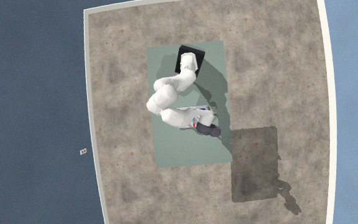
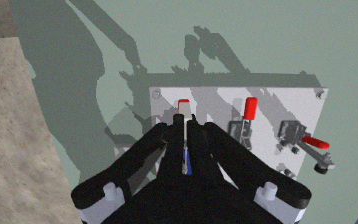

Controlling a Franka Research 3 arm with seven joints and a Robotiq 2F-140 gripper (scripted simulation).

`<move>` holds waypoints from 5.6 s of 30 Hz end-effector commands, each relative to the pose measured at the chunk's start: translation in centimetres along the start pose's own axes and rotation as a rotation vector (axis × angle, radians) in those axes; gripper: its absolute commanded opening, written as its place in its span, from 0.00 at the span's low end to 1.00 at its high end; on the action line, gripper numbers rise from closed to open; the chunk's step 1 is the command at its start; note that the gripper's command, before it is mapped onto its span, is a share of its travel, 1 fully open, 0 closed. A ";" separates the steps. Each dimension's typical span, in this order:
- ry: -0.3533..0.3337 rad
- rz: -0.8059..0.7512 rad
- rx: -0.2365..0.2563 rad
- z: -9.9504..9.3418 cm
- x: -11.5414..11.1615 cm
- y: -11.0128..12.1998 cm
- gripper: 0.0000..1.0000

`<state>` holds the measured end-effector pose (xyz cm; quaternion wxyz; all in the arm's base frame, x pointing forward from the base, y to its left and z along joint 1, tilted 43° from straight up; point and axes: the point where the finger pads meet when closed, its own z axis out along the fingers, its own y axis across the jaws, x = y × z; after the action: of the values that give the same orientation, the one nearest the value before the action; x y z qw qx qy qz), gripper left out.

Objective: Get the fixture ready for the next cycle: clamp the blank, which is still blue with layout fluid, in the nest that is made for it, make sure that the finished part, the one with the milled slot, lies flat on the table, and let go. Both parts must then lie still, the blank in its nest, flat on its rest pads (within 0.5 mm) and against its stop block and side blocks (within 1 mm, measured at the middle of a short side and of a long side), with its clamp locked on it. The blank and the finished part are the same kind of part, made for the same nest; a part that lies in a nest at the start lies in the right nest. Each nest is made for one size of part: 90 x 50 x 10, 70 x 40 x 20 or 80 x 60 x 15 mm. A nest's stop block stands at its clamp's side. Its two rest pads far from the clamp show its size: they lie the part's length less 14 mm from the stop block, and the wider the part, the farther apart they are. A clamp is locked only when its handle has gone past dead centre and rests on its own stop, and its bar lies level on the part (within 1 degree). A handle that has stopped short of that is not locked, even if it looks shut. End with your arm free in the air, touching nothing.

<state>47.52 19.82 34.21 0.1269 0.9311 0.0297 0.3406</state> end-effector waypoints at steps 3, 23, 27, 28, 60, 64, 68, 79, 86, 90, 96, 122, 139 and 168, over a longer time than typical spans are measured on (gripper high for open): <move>0.000 0.003 -0.001 0.3 -0.1 0.0 0.00; 0.000 0.003 -0.001 0.5 -0.1 0.0 0.00; 0.000 0.003 -0.001 0.5 -0.1 0.0 0.00; 0.000 0.003 -0.001 0.5 -0.1 0.0 0.00; 0.000 0.003 -0.001 0.9 -0.1 0.0 0.00; 0.000 0.003 -0.001 0.9 -0.1 0.0 0.00; 0.000 0.003 -0.001 0.9 -0.1 0.0 0.00; 0.000 0.003 -0.001 0.2 -0.1 0.0 0.00; 0.000 0.003 -0.001 -1.9 -0.1 0.0 0.00; 0.000 0.003 -0.001 -3.4 -0.1 0.0 0.00; 0.000 0.003 -0.001 -4.7 -0.1 0.0 0.00; 0.000 0.003 -0.001 -6.3 -0.1 0.0 1.00; 0.000 0.003 -0.001 -6.3 -0.1 0.0 1.00; 0.000 0.003 -0.001 -6.3 -0.1 0.0 1.00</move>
<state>43.47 21.21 38.65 0.1263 0.9309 0.0264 0.3418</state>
